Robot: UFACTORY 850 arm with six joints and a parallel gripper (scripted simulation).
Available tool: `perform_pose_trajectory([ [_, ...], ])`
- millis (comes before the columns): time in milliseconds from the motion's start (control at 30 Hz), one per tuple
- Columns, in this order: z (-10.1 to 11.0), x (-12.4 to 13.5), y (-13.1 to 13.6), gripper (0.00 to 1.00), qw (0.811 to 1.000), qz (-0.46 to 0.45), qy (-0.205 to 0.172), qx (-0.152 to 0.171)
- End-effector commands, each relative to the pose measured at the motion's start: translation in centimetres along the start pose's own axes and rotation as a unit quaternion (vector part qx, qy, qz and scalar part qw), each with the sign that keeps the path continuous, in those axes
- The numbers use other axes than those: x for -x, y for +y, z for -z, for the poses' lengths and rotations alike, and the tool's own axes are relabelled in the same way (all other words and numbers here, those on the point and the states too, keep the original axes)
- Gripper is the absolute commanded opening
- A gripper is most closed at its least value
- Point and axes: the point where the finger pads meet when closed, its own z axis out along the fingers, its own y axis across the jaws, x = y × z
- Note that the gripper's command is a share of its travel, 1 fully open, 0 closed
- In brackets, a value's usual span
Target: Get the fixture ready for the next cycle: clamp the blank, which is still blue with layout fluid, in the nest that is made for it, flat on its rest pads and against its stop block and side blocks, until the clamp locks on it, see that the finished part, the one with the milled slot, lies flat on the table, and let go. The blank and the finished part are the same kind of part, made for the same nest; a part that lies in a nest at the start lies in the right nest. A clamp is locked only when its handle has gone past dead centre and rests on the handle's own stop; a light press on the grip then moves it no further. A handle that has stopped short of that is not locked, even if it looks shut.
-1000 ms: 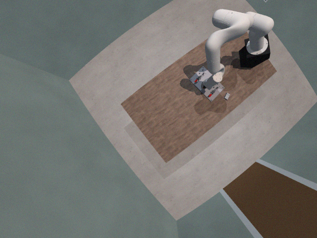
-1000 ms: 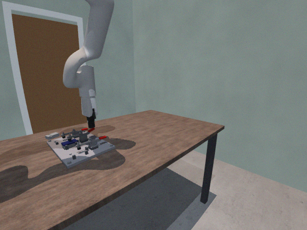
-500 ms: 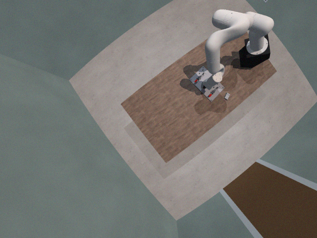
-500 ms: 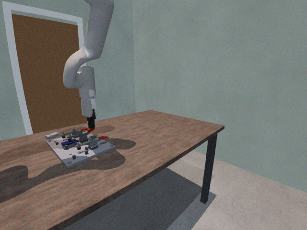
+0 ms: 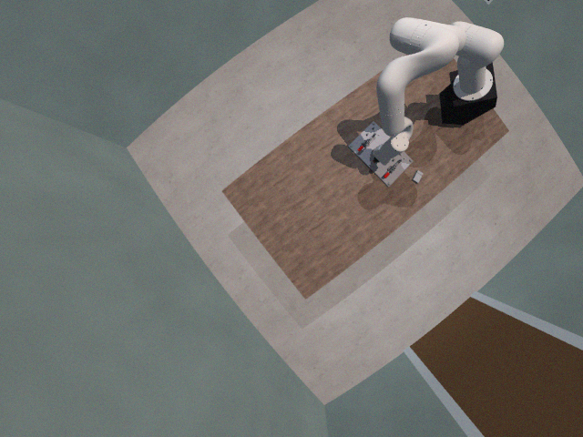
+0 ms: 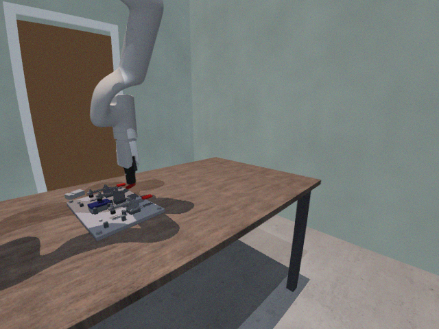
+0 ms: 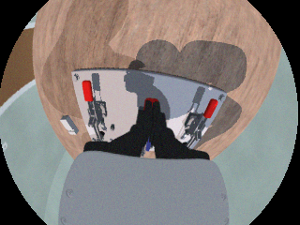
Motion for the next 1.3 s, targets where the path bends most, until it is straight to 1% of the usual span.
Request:
perform_pose_trajectory([
  [0, -0.03, -0.06, 0.01, 0.0, 1.0, 0.0, 0.001, 0.0],
  [1267, -0.43, -0.06, 0.01, 0.0, 1.0, 0.0, 0.001, 0.0],
])
